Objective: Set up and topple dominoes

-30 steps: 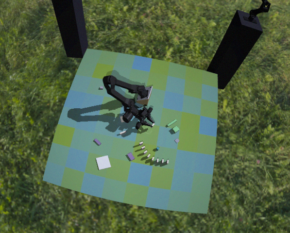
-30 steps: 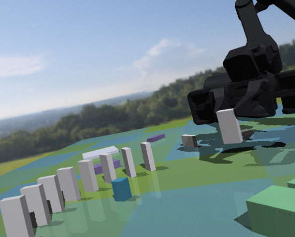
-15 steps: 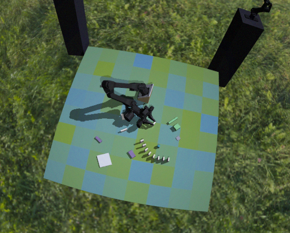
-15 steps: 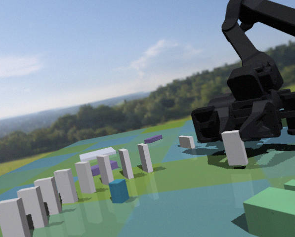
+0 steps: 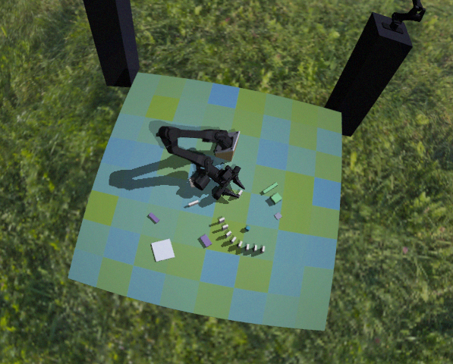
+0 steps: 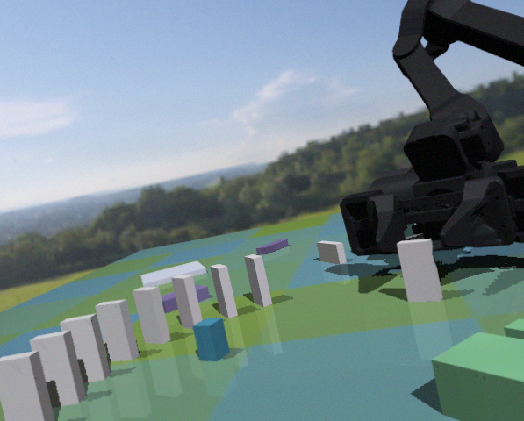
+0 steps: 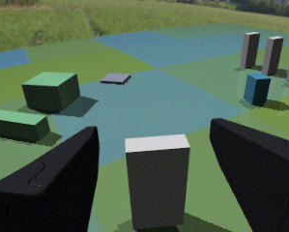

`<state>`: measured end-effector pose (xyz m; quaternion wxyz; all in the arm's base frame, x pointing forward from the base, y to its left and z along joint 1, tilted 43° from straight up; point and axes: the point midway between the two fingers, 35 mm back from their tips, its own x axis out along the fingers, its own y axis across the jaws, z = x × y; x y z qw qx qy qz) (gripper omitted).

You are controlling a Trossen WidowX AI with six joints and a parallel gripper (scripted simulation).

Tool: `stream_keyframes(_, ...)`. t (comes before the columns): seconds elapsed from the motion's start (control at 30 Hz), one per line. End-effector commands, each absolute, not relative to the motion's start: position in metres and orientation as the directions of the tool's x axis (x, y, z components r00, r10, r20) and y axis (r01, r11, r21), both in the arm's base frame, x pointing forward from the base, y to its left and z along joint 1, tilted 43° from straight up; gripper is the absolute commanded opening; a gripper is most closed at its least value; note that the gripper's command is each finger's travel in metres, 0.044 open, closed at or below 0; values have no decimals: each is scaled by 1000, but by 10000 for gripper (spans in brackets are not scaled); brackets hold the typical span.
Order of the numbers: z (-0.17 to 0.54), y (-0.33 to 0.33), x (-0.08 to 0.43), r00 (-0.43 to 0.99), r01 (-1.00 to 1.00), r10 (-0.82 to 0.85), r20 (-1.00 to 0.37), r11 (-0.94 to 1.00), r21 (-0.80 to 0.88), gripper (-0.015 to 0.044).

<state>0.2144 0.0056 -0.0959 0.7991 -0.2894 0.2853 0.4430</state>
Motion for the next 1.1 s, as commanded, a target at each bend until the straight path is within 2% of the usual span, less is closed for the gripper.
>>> stream_keyframes(0.0, -96, 5, 215, 447, -873, 544, -710, 438, -214, 343)
stream_keyframes(0.13, -96, 5, 215, 447, -873, 544, -710, 438, -214, 440)
stream_keyframes(0.6, -60, 39, 224, 438, -874, 540, -718, 441, -202, 440)
stream_keyframes(0.73, -83, 45, 232, 253, -883, 446, -859, 469, -17, 440)
stream_keyframes(0.87, -98, 54, 236, 36, -851, 252, -967, 515, 103, 440)
stream_keyframes(1.07, -93, 66, 237, -173, -820, -136, -976, 569, 66, 440)
